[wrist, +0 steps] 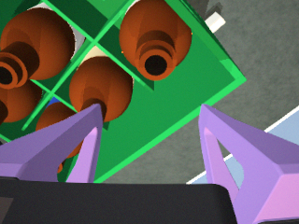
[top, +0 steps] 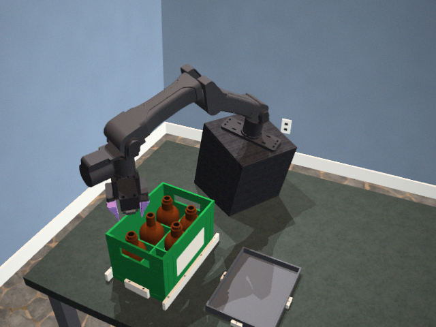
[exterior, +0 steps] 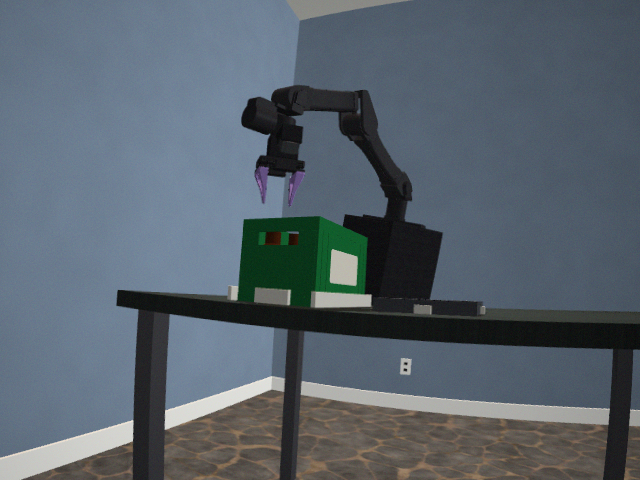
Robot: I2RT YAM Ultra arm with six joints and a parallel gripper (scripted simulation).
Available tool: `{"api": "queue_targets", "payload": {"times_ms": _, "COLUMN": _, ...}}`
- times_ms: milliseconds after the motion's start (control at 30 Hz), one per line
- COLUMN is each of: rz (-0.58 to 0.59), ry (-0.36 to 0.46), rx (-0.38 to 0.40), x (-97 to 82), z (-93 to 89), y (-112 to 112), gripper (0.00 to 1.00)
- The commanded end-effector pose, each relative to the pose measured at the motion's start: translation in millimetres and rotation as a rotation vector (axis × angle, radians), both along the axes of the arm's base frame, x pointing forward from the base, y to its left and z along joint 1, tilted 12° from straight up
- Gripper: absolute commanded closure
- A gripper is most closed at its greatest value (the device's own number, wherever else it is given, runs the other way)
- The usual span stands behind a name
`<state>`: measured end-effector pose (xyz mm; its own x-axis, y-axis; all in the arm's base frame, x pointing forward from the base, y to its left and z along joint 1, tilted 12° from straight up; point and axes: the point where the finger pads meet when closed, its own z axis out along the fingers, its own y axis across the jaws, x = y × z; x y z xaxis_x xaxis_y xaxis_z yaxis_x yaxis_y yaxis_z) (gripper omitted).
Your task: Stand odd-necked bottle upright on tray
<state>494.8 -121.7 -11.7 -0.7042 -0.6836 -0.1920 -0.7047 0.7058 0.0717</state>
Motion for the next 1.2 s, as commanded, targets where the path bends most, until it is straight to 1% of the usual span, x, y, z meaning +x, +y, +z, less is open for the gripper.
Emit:
{"api": "queue_targets", "payload": {"times_ms": 0, "rz": 0.004, "ry": -0.06, "rx": -0.005, "x": 9.9, "z": 30.5, "y": -1.5, "gripper": 0.39}}
{"api": "queue_targets", "payload": {"times_ms": 833, "rz": 0.004, "ry": -0.06, "rx": -0.005, "x": 10.2, "z": 29.7, "y": -0.9, "gripper": 0.39}}
{"api": "queue_targets", "payload": {"times_ms": 1133, "rz": 0.004, "ry": -0.059, "rx": -0.004, "x": 11.8, "z": 23.9, "y": 0.9, "gripper": 0.39}}
{"api": "queue_targets", "payload": {"times_ms": 1167, "rz": -0.002, "ry": -0.065, "rx": -0.006, "x": 13.1, "z": 21.5, "y": -2.5, "gripper": 0.39}}
